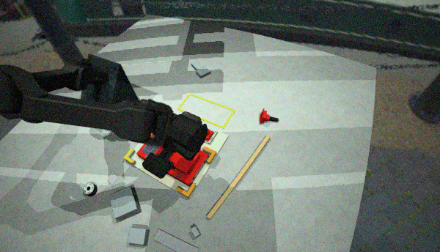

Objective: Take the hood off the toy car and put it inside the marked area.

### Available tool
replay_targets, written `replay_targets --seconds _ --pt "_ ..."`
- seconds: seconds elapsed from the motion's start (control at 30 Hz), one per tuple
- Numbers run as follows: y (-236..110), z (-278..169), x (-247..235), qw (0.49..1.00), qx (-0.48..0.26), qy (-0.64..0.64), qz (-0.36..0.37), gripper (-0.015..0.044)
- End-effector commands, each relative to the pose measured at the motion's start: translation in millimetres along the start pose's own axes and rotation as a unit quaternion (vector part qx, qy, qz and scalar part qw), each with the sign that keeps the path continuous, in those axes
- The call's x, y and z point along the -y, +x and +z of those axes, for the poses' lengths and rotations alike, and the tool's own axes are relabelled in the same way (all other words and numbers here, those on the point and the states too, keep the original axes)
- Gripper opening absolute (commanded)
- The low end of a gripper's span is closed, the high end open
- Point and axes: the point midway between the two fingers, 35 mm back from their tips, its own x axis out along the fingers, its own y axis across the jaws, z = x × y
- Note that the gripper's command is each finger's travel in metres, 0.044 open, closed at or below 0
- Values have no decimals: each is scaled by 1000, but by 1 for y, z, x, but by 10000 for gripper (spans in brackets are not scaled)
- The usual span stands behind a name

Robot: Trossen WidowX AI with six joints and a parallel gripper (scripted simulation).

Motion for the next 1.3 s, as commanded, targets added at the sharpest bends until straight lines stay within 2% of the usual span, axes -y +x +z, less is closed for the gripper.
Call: replay_targets --seconds 0.0,1.1,1.27 --pt "-5 2 1 1000 3 2 -1 0" --pt "-27 2 0 1000 3 1 0 0" --pt "-45 2 0 1000 3 1 1 0"
